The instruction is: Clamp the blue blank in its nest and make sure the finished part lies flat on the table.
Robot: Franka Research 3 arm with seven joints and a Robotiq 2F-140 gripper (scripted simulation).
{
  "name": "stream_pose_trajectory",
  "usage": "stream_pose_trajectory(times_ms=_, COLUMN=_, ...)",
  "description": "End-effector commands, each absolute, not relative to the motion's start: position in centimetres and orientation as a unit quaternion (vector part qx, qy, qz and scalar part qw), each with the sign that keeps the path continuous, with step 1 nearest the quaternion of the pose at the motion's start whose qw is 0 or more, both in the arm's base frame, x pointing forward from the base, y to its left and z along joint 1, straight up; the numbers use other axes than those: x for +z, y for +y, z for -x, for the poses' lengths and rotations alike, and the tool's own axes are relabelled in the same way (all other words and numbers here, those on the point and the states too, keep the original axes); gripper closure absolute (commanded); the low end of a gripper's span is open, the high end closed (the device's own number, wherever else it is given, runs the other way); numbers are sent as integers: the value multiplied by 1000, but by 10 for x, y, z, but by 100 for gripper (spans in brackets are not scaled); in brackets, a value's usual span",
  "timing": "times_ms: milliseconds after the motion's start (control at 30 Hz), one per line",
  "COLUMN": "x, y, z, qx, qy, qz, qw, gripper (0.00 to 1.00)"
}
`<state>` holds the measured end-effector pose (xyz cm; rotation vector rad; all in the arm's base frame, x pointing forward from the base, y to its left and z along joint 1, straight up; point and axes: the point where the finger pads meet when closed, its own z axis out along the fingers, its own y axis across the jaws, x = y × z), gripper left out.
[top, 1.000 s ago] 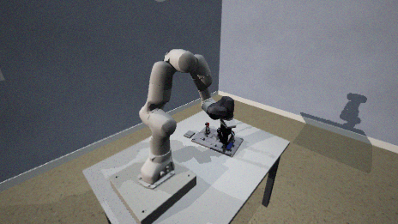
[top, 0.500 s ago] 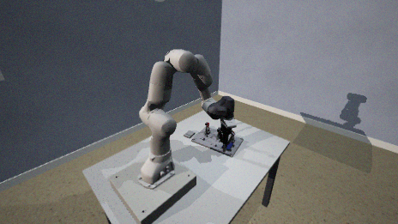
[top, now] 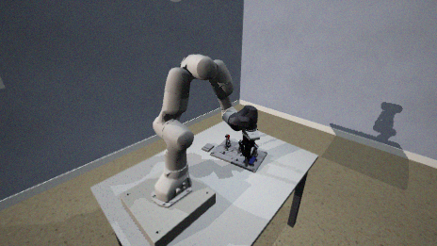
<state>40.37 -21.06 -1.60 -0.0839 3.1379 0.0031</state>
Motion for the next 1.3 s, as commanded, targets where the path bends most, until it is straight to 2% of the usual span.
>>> stream_pose_trajectory(times_ms=0, x=-17, y=-209, z=-404, qx=2, qy=1000, qz=23, qw=0, gripper=100)
stream_pose_trajectory(times_ms=1267, x=-17, y=-209, z=-408, qx=2, qy=1000, qz=23, qw=0, gripper=100)
